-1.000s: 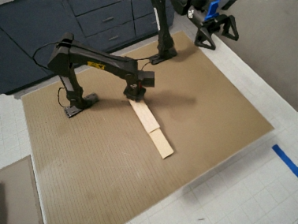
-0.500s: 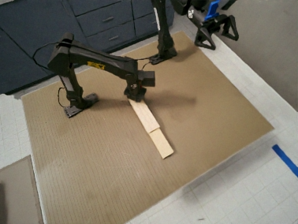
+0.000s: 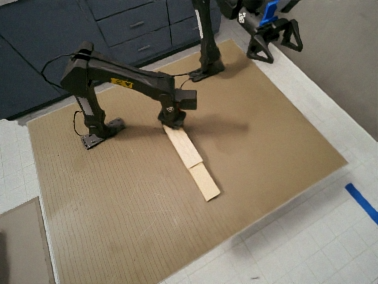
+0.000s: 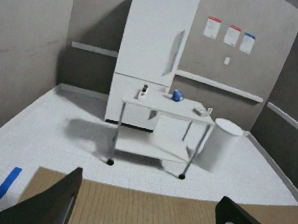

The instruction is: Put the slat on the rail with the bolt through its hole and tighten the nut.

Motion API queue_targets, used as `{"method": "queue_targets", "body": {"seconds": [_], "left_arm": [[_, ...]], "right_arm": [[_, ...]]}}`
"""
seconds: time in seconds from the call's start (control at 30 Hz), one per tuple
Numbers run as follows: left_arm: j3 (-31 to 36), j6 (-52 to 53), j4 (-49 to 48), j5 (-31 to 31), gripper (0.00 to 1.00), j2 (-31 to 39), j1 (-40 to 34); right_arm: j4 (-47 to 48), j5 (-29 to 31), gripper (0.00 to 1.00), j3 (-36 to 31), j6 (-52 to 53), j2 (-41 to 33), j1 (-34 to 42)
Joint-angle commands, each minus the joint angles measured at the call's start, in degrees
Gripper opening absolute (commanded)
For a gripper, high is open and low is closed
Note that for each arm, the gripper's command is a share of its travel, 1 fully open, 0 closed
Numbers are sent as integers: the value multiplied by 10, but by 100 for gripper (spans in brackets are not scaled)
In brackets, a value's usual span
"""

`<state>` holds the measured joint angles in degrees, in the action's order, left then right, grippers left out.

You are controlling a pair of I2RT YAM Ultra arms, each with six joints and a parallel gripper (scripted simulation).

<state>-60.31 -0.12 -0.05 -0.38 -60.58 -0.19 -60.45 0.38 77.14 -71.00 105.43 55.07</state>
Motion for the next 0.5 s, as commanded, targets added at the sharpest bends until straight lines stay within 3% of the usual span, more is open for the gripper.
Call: {"method": "queue_targets", "body": {"seconds": [0.0,0.47], "left_arm": [[-3,0,-3,0,100,1,0],[-3,0,-3,0,100,1,0]], "right_arm": [[9,-4,34,-14,-4,2,2],[3,0,21,-4,0,-3,0]]}}
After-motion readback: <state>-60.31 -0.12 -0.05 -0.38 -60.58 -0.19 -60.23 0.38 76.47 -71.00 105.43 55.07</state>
